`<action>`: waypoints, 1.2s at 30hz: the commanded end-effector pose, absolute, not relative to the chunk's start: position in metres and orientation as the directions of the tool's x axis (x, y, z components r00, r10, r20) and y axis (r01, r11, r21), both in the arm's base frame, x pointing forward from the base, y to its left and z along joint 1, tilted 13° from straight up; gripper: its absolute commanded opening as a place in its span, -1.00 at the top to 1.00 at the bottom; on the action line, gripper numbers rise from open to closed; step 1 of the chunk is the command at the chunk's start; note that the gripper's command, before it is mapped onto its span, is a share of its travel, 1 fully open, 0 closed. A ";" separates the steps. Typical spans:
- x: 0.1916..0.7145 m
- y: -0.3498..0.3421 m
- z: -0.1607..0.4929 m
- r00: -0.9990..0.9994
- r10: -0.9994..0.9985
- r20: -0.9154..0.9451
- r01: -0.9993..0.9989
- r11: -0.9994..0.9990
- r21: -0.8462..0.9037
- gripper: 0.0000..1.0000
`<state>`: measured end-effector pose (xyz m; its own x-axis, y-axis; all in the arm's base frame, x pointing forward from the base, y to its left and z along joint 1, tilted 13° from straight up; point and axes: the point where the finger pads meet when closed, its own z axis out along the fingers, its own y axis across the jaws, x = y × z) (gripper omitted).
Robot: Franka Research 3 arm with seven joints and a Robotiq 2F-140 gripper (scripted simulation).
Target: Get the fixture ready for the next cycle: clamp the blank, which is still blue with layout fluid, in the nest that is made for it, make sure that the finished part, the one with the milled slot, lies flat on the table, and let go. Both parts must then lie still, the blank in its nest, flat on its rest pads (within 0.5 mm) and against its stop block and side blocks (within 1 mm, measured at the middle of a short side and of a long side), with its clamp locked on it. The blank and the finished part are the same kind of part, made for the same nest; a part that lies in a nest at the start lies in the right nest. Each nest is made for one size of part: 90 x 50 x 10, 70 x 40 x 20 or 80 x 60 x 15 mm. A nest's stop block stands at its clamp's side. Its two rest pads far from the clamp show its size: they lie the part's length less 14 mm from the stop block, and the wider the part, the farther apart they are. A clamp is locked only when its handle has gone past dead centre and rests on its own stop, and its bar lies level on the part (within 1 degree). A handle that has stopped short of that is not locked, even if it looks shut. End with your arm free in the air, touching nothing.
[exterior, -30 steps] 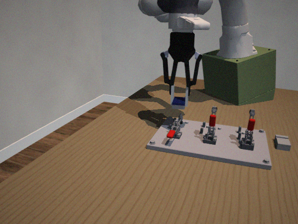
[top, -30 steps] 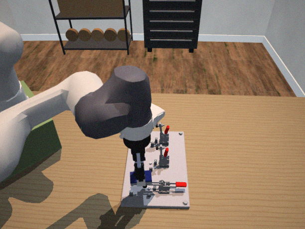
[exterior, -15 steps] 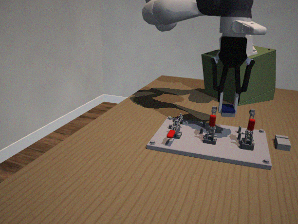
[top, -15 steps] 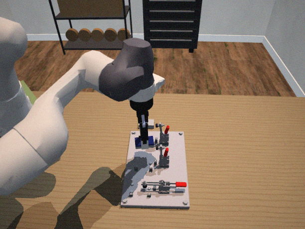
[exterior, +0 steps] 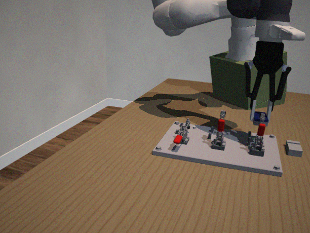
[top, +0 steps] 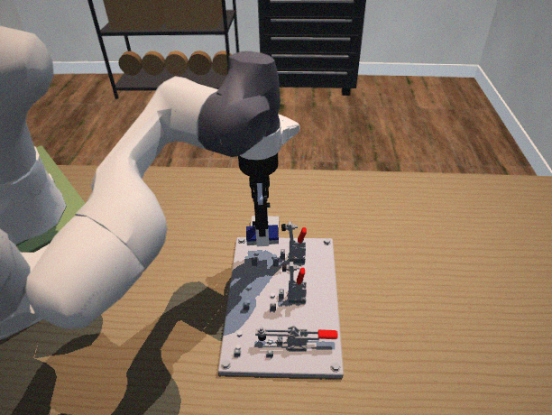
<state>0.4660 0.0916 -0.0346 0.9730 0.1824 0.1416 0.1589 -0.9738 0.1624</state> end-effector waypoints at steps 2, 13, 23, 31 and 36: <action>0.466 0.097 -0.036 0.983 0.100 0.154 0.076 -0.985 0.155 1.00; 0.466 0.098 -0.037 0.983 0.100 0.154 0.076 -0.985 0.155 1.00; 0.466 0.098 -0.037 0.983 0.100 0.154 0.076 -0.985 0.155 1.00; 0.466 0.098 -0.037 0.984 0.085 0.156 0.061 -0.986 0.153 1.00; 0.466 0.098 -0.037 0.984 0.085 0.156 0.061 -0.986 0.153 1.00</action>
